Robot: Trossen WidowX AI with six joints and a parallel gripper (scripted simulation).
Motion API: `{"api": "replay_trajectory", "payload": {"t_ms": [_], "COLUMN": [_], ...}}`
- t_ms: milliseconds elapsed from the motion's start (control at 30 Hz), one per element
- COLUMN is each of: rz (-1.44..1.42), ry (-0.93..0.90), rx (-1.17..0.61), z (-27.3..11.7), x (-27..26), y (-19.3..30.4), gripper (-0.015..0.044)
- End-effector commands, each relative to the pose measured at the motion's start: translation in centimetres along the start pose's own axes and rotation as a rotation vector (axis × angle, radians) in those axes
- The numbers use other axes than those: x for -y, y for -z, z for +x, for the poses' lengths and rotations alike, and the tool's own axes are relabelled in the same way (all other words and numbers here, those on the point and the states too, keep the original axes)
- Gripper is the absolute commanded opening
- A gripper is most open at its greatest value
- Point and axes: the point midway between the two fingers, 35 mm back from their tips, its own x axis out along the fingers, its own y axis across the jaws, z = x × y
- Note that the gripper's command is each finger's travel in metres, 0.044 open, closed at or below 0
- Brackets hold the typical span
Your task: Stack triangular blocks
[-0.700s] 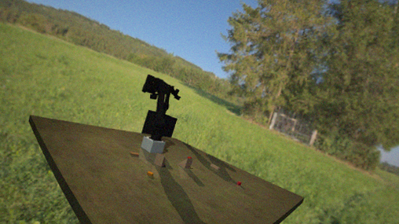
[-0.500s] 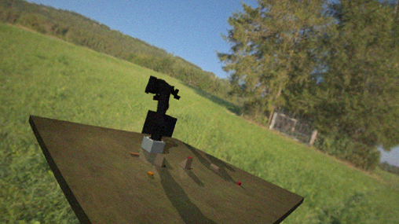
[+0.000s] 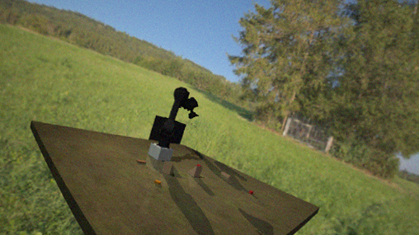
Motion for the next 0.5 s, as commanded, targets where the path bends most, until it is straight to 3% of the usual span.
{"api": "replay_trajectory", "payload": {"t_ms": [0, 233, 467], "rz": [-0.114, -0.273, -0.386], "ry": [0.108, 0.330, 0.590], "rx": [0.022, 0.045, -0.003], "z": [3.6, 8.5, 10.3], "x": [4.2, 12.5, 22.4], "y": [-3.3, -11.4, -19.4], "gripper": [0.0440, 0.0440, 0.0440]}}
